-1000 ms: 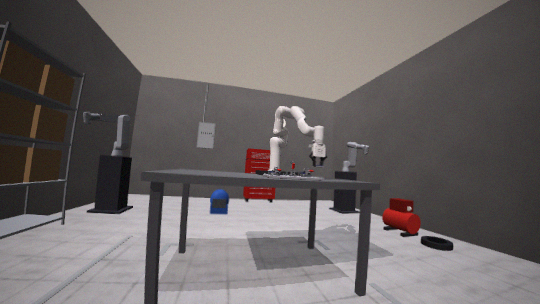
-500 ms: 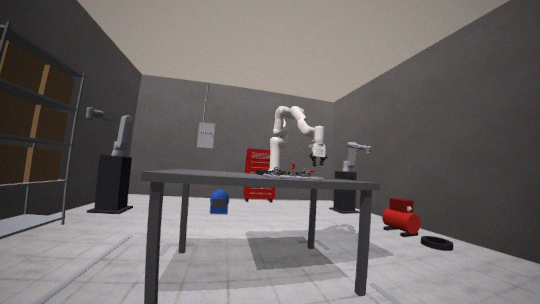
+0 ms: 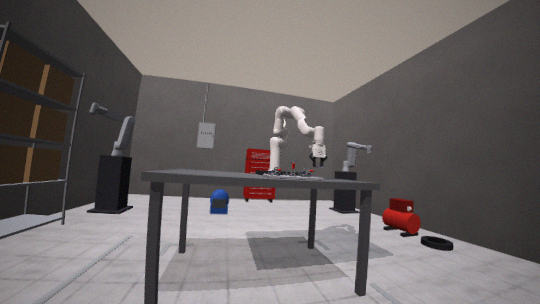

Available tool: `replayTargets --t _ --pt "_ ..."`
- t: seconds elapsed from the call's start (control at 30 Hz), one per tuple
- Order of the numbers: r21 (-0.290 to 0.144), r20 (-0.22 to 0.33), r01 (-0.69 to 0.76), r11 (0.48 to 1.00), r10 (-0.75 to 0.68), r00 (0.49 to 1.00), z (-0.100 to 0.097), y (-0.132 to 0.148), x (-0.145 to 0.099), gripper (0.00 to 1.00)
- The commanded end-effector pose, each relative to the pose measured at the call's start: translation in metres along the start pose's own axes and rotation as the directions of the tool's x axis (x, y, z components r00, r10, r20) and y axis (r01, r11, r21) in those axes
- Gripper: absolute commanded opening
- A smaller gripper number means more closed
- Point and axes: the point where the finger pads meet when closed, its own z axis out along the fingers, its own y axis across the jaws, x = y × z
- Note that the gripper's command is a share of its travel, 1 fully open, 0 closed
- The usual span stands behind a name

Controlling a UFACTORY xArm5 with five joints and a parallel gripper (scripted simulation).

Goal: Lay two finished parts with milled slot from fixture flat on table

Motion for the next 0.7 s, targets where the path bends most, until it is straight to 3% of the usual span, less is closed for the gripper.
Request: replayTargets --t 0.0,0.67 --pt "-0.002 0.003 0.0 1.0 0.0 1.0 0.004 0.001 -0.001 0.0" --pt "-0.002 0.003 0.0 1.0 0.0 1.0 0.046 0.001 -0.001 0.0"
